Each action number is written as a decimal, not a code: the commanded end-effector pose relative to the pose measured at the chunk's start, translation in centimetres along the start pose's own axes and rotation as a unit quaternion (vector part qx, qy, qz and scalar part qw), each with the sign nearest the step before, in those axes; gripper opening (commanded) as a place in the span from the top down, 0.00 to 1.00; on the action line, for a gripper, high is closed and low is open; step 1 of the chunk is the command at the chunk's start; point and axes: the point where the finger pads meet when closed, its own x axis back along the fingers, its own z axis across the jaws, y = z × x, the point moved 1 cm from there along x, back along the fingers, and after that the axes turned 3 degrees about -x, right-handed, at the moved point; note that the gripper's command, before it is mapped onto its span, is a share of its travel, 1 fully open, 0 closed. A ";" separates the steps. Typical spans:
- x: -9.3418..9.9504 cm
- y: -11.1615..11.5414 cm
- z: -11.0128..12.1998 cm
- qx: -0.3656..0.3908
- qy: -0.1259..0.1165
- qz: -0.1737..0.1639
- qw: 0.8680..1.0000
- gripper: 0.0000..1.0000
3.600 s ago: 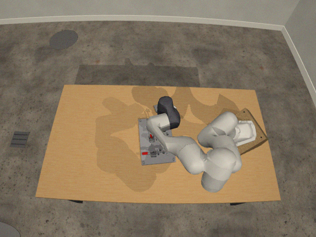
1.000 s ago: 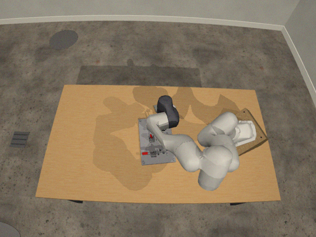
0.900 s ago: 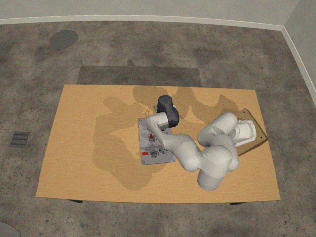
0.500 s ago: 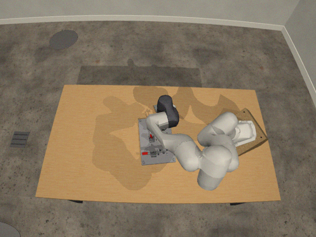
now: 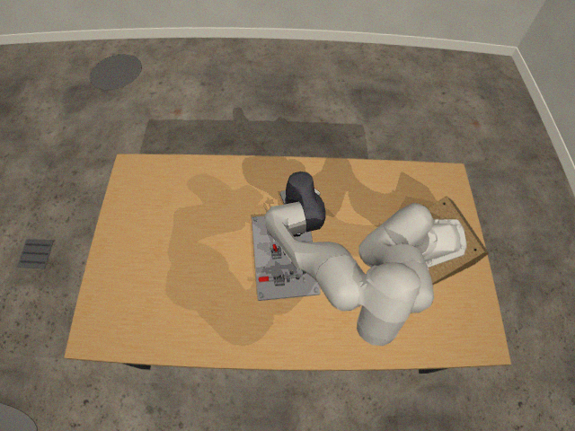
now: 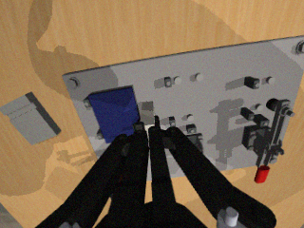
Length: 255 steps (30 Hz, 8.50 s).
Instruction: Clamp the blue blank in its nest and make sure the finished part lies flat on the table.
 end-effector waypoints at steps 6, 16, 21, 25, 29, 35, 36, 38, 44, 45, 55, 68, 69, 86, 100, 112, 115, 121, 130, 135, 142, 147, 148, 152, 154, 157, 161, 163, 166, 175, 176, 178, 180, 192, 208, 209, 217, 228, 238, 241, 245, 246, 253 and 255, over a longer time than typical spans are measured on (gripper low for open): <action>0.1 0.0 -0.6 0.003 -0.002 0.000 1.000 1.00; 0.1 0.0 -0.6 0.003 -0.002 0.000 1.000 1.00; 0.1 0.0 -0.7 0.003 -0.002 0.000 1.000 1.00; 0.1 0.0 -0.9 0.003 -0.002 0.000 1.000 1.00; 0.1 0.0 -1.0 0.003 -0.002 0.000 1.000 1.00; 0.1 0.0 -1.0 0.003 -0.002 0.000 1.000 1.00; 0.1 0.0 -1.0 0.003 -0.002 0.000 1.000 1.00; 0.1 0.0 -1.0 0.003 -0.002 0.000 1.000 1.00; 0.1 0.1 -1.3 0.003 -0.002 0.000 1.000 1.00; 0.1 0.1 -1.3 0.003 -0.002 0.000 1.000 1.00; 0.1 0.1 -1.3 0.003 -0.002 0.000 1.000 1.00; 0.1 0.1 -1.4 0.003 -0.002 0.000 1.000 1.00; 0.1 0.1 -1.4 0.003 -0.002 0.000 1.000 1.00; 0.1 0.0 0.5 0.003 -0.002 0.000 1.000 1.00; 2.7 0.0 0.6 0.003 -0.002 0.000 1.000 1.00; 4.1 0.0 0.6 0.003 -0.002 0.000 1.000 1.00; 4.1 0.0 0.6 0.003 -0.002 0.000 1.000 1.00; 4.1 0.0 0.6 0.003 -0.002 0.000 1.000 1.00; 4.1 0.0 0.6 0.003 -0.002 0.000 1.000 1.00; 4.1 0.0 0.6 0.003 -0.002 0.000 1.000 1.00; 4.1 0.0 0.6 0.003 -0.002 0.000 1.000 1.00; 4.1 0.0 0.6 0.003 -0.002 0.000 1.000 1.00; 4.1 0.0 0.6 0.003 -0.002 0.000 1.000 1.00; 4.1 0.0 0.6 0.003 -0.002 0.000 1.000 1.00; 4.1 0.0 0.6 0.003 -0.002 0.000 1.000 1.00; 4.1 0.0 0.6 0.003 -0.002 0.000 1.000 1.00; 4.1 0.0 0.6 0.003 -0.002 0.000 1.000 1.00; 4.1 0.0 0.6 0.003 -0.002 0.000 1.000 1.00; 4.1 -0.1 0.5 0.003 -0.002 0.000 1.000 1.00; 4.1 -3.1 -1.9 0.003 -0.002 0.000 1.000 1.00; 4.1 -3.6 -2.3 0.003 -0.002 0.000 1.000 1.00; 4.1 -3.6 -2.3 0.003 -0.002 0.000 1.000 1.00; 4.1 -4.6 -3.1 0.003 -0.002 0.000 1.000 1.00; 4.1 -7.3 -5.3 0.003 -0.002 0.000 1.000 1.00; 0.9 -7.3 -5.3 0.003 -0.002 0.000 1.000 1.00; 0.8 -7.3 -5.3 0.003 -0.002 0.000 1.000 1.00; 0.6 -7.3 -5.3 0.003 -0.002 0.000 1.000 1.00; 0.6 -7.3 -5.3 0.003 -0.002 0.000 1.000 1.00; 0.2 -7.3 -5.3 0.003 -0.002 0.000 1.000 1.00; 0.1 -7.3 -5.3 0.003 -0.002 0.000 1.000 1.00; 0.1 -7.3 -5.4 0.003 -0.002 0.000 1.000 1.00; 0.1 -7.3 -5.4 0.003 -0.002 0.000 1.000 1.00; 0.1 -7.3 -5.4 0.003 -0.002 0.000 1.000 1.00; 0.1 -7.3 -5.4 0.003 -0.002 0.000 1.000 1.00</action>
